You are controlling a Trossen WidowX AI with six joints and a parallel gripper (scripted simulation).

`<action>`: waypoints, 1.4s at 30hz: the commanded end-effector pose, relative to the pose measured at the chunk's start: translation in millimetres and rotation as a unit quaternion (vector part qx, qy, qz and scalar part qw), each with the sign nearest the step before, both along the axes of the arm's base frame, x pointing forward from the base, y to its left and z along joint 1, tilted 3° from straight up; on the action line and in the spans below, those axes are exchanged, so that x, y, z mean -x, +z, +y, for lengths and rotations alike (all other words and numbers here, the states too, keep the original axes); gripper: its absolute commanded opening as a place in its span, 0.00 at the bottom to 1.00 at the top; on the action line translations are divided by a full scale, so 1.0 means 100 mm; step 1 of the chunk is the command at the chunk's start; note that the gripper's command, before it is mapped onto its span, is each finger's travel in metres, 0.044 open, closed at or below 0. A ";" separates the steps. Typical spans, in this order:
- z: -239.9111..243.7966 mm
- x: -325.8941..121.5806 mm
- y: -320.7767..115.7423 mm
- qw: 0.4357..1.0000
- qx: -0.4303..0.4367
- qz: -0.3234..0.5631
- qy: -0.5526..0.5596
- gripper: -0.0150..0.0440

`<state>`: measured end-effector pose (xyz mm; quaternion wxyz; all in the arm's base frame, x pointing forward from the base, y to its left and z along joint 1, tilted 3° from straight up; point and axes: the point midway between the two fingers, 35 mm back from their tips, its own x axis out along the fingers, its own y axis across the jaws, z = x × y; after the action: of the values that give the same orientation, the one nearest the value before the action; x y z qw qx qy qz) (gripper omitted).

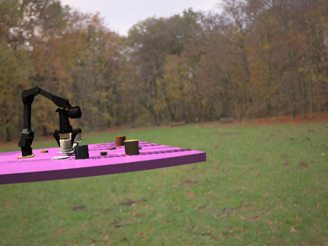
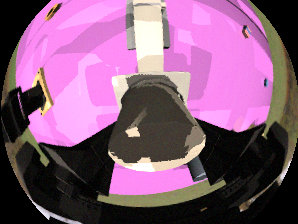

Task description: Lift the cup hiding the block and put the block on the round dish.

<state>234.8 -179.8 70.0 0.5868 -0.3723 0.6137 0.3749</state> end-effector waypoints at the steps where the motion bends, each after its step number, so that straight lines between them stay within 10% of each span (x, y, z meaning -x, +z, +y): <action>1: -0.01 -0.03 0.05 1.000 0.000 -0.004 0.002 0.29; 42: -0.04 -0.10 0.59 1.000 0.000 -0.004 0.002 0.25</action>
<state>241.9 -177.7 119.4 0.5871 -0.3646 0.6092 0.3889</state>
